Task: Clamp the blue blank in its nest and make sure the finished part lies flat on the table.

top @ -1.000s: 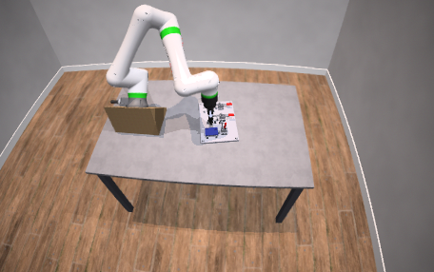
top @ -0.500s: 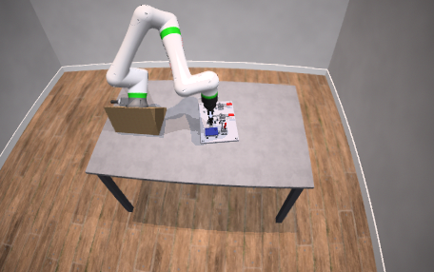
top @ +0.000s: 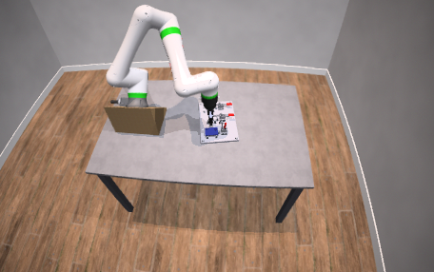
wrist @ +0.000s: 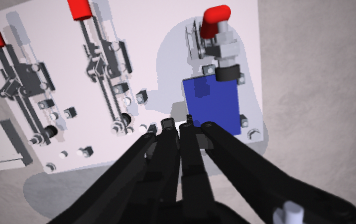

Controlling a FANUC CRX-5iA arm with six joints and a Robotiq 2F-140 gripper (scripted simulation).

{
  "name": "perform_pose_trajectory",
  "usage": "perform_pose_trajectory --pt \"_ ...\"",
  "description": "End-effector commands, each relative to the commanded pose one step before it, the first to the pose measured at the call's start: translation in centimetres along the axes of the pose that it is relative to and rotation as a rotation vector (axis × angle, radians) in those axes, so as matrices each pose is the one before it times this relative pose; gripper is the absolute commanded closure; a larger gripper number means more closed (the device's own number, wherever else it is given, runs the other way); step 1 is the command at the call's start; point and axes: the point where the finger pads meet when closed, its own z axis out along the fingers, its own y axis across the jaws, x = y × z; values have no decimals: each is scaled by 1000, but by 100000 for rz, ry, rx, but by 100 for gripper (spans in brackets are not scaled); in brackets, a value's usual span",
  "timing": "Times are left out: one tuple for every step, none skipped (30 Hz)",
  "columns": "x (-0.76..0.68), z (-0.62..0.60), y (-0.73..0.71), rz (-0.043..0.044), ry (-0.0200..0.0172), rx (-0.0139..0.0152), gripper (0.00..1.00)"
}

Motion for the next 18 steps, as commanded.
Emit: perform_pose_trajectory --pt "10 -20 188 -5 26 -38 100" --pt "0 0 90 0 0 0 100" --pt "0 0 69 0 0 0 100" --pt "0 0 35 0 0 0 100" --pt "0 0 6 0 0 0 100" --pt "0 0 0 0 0 0 100" --pt "0 0 0 0 0 0 100" --pt "0 0 0 0 0 0 100" --pt "0 0 0 0 0 0 100" --pt "0 0 0 0 0 0 100" --pt "0 0 0 0 0 0 100" --pt "0 0 0 0 0 0 100" --pt "0 0 0 0 0 0 100" --pt "0 0 0 0 0 0 100" --pt "0 0 0 0 0 0 100" --pt "0 0 2 0 0 0 100" --pt "0 0 11 0 0 0 100" --pt "0 0 22 0 0 0 100"
